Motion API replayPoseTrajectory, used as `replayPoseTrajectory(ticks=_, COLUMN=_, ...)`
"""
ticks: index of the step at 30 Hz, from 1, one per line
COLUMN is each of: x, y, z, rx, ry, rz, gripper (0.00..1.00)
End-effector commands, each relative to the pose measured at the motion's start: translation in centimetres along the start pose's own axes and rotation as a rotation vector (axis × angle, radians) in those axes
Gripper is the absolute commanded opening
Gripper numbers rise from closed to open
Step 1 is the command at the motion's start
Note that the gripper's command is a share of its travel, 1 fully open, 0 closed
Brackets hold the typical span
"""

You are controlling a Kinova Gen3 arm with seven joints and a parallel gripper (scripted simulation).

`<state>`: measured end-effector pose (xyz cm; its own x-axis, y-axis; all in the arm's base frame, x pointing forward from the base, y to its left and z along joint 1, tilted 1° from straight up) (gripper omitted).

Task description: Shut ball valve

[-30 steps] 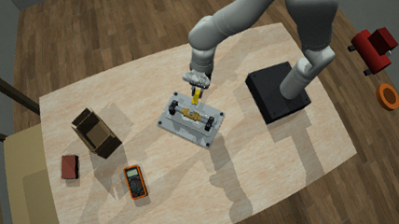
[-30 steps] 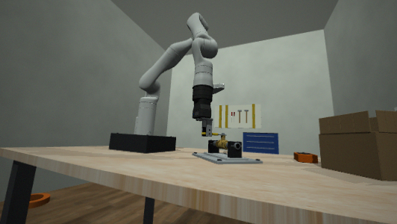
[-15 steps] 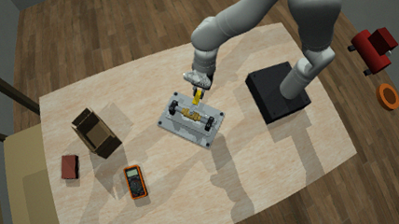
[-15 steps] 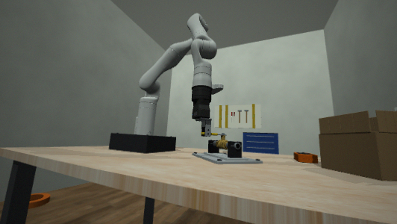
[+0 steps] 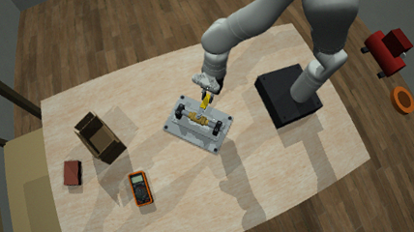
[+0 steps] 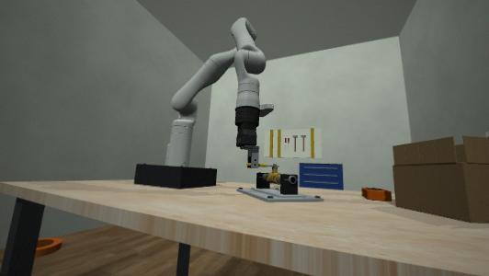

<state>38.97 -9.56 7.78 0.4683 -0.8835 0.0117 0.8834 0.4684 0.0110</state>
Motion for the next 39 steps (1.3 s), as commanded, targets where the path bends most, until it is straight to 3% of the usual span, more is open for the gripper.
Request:
replayPoseTrajectory(ticks=1, x=-0.11, y=0.0, z=0.04, rx=0.0, ry=0.002, rz=-0.001, gripper=0.0)
replayPoseTrajectory(ticks=33, x=-0.11, y=0.0, z=0.04, rx=0.0, ry=0.002, rz=-0.001, gripper=0.0)
replayPoseTrajectory(ticks=34, x=-0.11, y=0.0, z=0.04, rx=0.0, ry=0.002, rz=-0.001, gripper=1.0)
replayPoseTrajectory(ticks=39, x=-0.11, y=0.0, z=0.04, rx=0.0, ry=0.002, rz=-0.001, gripper=1.0)
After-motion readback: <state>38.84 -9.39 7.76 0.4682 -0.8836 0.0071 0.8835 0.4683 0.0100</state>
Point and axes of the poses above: the point where the finger pads meet when closed, its own z axis back along the fingers, its own x axis across the jaws, y = z × x, the point moved 5 cm from there along z, back along the fingers, and after that the axes turned 15 degrees about -z, right-handed, at the moved point
